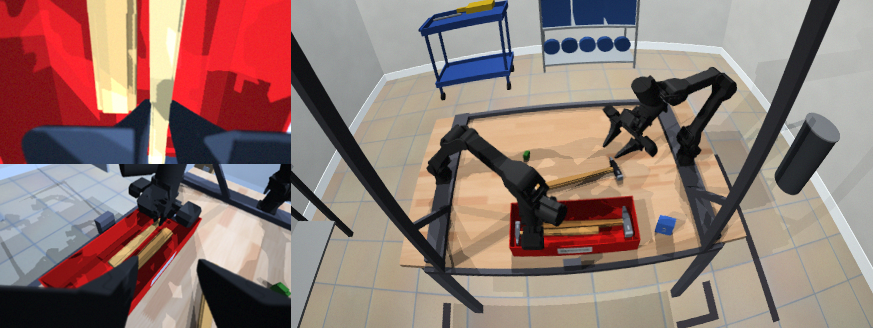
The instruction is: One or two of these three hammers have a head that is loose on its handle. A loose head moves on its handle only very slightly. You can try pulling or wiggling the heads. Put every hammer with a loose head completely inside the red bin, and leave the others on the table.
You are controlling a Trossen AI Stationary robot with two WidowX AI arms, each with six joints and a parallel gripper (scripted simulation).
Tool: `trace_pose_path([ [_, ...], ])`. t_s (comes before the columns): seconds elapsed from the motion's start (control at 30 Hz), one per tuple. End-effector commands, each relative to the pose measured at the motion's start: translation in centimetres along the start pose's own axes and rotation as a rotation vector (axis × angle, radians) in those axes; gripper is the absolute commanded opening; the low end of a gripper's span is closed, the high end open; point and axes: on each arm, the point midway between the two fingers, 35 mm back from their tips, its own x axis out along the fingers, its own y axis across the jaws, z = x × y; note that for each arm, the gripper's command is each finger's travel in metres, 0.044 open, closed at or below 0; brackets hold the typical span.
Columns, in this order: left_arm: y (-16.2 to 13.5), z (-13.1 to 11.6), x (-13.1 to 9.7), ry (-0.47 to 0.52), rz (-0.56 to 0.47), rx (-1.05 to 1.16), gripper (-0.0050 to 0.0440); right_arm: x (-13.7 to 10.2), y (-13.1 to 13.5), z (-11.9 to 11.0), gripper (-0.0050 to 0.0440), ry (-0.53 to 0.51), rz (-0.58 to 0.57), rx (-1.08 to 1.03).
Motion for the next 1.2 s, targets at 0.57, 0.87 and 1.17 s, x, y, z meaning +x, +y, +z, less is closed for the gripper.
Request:
trace_pose_path([
  [0.57, -0.2, 0.5, 1.4, -0.035, -0.02, -0.001, 0.0072, -0.8, -0.6, -0.4, 0.0218, -0.046, 0.003, -0.011],
  [0.87, -0.3, 0.7, -0.8, -0.058, -0.035, 0.0, 0.012, -1.0, -1.2, -1.1, 0.0218, -0.061, 0.014, -0.018],
  [1.17, -0.3, 0.6, -2.2, -0.053, -0.032, 0.0, 0.012, -1.3, -1.5, -1.6, 0.0218, -0.073, 0.022, -0.024],
])
